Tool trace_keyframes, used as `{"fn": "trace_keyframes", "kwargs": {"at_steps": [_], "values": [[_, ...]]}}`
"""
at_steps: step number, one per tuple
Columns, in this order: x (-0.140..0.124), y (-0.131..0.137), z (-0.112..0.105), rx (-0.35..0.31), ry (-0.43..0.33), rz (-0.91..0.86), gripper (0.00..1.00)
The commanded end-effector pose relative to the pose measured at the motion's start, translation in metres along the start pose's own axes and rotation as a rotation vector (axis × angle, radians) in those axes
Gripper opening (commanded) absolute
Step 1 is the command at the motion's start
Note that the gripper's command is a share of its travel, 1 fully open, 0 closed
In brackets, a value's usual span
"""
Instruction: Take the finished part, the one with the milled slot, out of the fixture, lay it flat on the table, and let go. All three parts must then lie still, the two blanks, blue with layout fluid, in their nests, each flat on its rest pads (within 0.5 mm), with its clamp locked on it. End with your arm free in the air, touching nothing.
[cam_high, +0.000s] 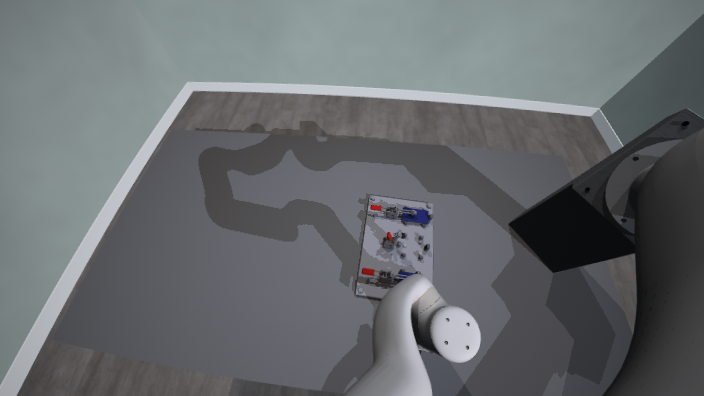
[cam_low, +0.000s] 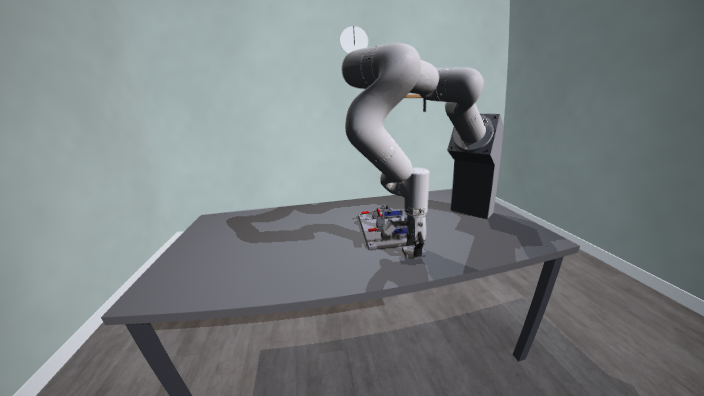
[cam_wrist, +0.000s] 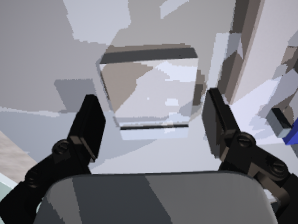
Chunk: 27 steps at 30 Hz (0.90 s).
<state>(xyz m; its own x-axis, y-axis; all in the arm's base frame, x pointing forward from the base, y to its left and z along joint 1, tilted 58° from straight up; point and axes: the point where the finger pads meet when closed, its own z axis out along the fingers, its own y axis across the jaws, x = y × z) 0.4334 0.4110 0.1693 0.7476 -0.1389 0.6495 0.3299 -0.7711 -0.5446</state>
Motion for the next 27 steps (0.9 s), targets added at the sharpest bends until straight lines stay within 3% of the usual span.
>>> {"fn": "trace_keyframes", "kwargs": {"at_steps": [1,16,27], "values": [[0.0,0.0,-0.001,0.0,0.0,0.0,0.95],[0.0,0.0,-0.031,0.0,0.0,0.0,0.95],[0.0,0.0,-0.075,0.0,0.0,0.0,0.95]]}}
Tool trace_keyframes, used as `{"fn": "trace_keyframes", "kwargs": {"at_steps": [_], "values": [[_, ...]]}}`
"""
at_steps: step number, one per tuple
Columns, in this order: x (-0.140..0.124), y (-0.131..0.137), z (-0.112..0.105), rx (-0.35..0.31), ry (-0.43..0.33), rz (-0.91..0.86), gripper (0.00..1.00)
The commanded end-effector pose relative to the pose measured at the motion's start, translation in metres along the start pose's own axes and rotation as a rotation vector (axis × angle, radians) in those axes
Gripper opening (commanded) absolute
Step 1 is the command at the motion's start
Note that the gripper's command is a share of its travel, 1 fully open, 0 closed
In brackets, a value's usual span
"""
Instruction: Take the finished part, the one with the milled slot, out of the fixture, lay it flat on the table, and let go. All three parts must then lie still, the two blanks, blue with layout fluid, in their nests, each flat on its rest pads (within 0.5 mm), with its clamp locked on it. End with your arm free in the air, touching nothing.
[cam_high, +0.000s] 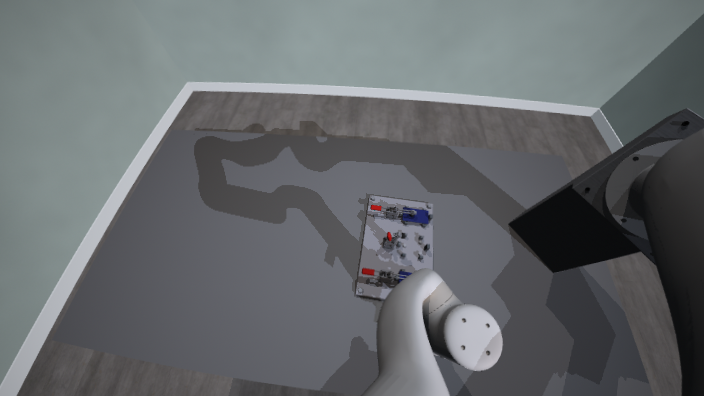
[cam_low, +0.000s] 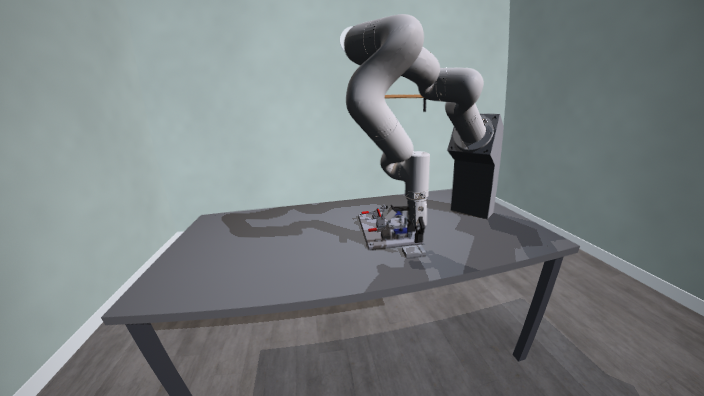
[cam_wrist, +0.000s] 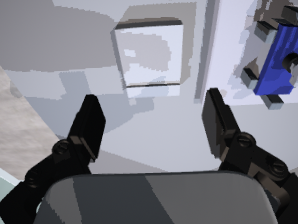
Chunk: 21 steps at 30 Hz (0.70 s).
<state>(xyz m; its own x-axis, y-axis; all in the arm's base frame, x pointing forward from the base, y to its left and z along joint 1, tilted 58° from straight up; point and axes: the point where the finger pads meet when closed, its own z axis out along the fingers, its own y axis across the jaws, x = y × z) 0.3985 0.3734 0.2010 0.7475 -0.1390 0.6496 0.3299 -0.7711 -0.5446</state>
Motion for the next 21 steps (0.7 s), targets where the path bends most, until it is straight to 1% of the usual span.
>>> {"fn": "trace_keyframes", "kwargs": {"at_steps": [1,4,6,12,21], "values": [[0.0,0.0,-0.018,0.0,0.0,0.0,0.95],[0.0,0.0,-0.026,0.0,0.0,0.0,0.95],[0.0,0.0,-0.026,0.0,0.0,0.0,0.95],[0.0,0.0,-0.037,0.0,0.0,0.0,0.95],[0.0,0.0,-0.04,0.0,0.0,0.0,0.95]]}}
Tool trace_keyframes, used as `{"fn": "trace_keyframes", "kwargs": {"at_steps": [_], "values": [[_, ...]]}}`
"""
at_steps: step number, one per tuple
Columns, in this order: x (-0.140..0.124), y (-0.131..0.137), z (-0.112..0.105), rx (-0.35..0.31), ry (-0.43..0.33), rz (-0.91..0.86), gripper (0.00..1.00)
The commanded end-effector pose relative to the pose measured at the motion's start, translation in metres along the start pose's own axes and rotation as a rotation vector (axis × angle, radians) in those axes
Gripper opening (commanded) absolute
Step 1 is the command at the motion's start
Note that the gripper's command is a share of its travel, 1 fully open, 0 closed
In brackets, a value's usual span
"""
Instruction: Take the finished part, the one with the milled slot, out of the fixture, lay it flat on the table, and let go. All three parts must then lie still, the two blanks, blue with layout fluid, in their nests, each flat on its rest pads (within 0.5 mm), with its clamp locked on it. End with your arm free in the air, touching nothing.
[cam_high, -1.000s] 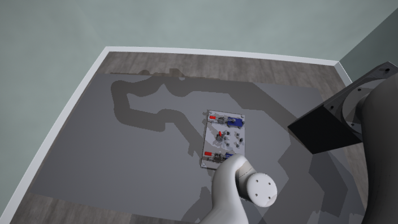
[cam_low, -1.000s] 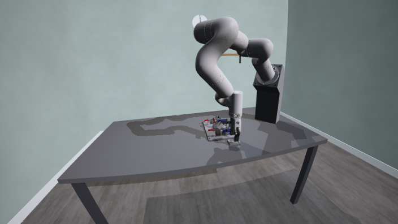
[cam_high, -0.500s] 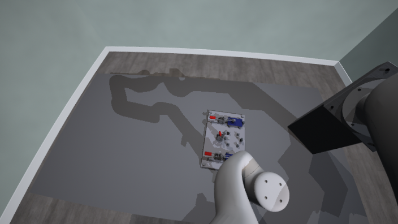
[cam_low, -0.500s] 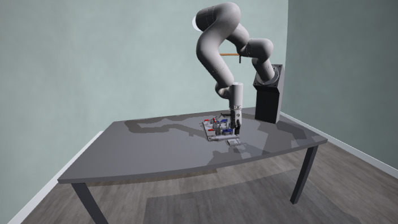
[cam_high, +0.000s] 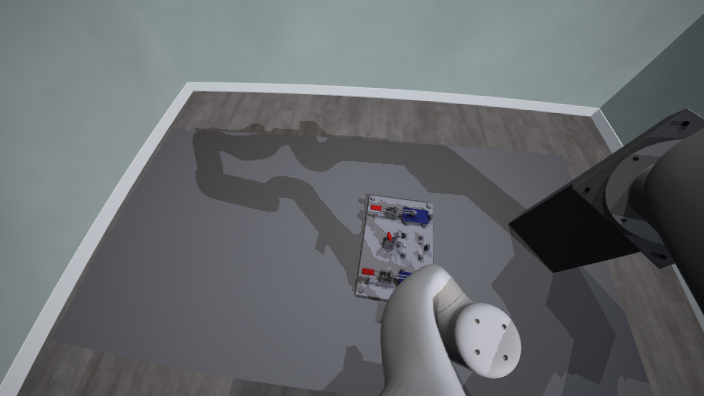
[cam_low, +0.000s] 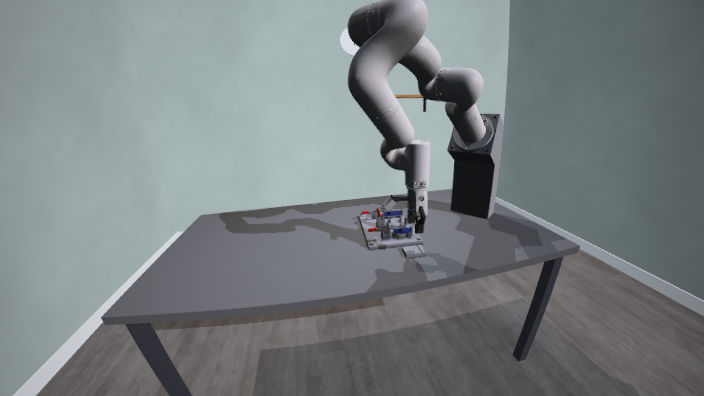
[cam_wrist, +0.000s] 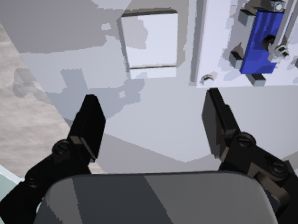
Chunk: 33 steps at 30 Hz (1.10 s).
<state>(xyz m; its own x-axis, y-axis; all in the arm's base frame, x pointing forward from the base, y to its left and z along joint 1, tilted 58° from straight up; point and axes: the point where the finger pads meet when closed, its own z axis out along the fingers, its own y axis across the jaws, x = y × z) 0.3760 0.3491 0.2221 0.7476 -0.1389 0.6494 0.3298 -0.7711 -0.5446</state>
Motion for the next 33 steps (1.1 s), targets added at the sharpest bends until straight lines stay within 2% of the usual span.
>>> {"fn": "trace_keyframes", "kwargs": {"at_steps": [1,20,26,33], "values": [[0.0,0.0,-0.001,0.0,0.0,0.0,0.95],[0.0,0.0,-0.004,0.0,0.0,0.0,0.95],[0.0,0.0,-0.016,0.0,0.0,0.0,0.95],[0.0,0.0,-0.041,0.0,0.0,0.0,0.95]]}}
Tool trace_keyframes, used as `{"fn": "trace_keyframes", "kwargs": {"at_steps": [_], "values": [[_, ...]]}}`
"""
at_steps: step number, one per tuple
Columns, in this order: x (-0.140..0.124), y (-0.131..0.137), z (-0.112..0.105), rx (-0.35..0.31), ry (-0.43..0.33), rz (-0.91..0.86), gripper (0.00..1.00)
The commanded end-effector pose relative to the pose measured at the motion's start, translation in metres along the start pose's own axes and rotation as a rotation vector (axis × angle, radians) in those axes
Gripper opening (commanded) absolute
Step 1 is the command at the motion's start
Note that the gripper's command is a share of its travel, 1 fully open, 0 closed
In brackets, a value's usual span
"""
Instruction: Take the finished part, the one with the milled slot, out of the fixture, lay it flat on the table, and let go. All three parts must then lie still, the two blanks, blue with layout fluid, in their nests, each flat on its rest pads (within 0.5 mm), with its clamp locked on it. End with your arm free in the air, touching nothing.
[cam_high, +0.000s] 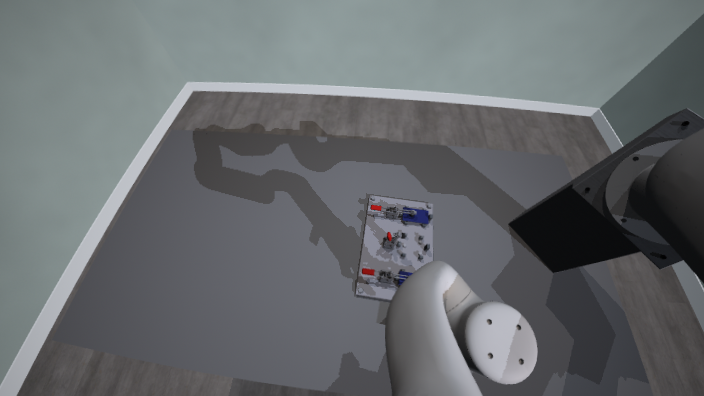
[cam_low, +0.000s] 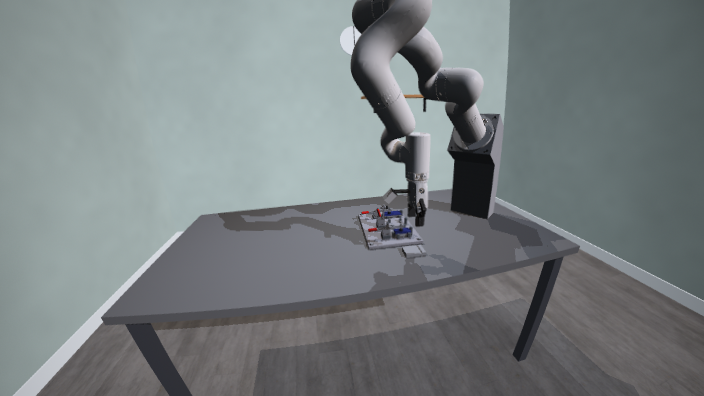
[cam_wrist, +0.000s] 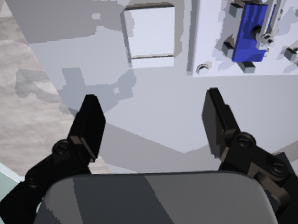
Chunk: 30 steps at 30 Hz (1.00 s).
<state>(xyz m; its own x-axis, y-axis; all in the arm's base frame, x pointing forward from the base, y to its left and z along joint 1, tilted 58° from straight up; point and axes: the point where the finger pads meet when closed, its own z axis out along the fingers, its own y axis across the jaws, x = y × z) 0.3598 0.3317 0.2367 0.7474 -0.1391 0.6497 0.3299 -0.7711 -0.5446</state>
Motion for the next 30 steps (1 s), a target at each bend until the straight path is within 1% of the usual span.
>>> {"fn": "trace_keyframes", "kwargs": {"at_steps": [1,3,11,17,30], "values": [[0.0,0.0,-0.017,0.0,0.0,0.0,0.95],[0.0,0.0,-0.017,0.0,0.0,0.0,0.95],[0.0,0.0,-0.046,0.0,0.0,0.0,0.95],[0.0,0.0,-0.06,0.0,0.0,0.0,0.95],[0.0,0.0,-0.066,0.0,0.0,0.0,0.95]]}}
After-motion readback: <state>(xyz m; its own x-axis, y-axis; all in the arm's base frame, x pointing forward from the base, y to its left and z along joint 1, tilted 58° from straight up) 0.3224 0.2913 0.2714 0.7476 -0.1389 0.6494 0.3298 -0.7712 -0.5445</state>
